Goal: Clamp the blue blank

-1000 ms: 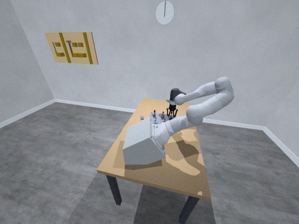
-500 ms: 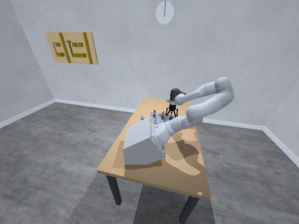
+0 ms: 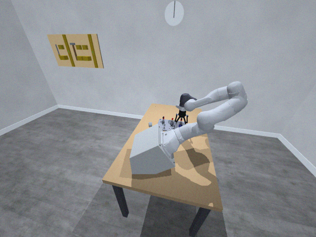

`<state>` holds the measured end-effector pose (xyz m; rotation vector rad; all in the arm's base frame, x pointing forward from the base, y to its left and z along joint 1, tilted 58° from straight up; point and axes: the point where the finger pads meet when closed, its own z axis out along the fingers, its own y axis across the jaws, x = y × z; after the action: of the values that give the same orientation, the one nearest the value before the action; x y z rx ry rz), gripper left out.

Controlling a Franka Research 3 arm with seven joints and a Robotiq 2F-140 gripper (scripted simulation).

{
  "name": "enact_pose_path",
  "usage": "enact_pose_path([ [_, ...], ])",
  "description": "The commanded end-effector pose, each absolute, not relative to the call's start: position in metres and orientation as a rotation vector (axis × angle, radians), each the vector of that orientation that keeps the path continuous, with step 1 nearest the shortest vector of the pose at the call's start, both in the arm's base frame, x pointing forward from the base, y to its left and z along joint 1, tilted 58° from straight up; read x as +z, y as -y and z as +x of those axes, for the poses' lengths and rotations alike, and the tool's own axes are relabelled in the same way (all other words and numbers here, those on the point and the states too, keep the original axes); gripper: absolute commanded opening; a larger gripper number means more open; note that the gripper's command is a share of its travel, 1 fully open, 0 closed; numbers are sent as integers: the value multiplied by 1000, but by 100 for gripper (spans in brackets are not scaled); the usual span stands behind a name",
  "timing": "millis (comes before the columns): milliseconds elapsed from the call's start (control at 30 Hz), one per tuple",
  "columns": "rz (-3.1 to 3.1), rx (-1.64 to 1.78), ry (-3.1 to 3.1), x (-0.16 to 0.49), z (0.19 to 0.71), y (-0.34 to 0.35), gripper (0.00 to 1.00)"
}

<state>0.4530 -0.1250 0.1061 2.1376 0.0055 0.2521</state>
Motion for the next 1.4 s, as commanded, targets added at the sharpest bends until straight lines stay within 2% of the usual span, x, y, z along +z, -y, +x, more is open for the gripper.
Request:
enact_pose_path([
  [0, 2139, 258, -4, 106, 455, 125, 58],
  [800, 2139, 258, -4, 107, 454, 123, 58],
  [1367, 2139, 258, -4, 134, 445, 81, 58],
])
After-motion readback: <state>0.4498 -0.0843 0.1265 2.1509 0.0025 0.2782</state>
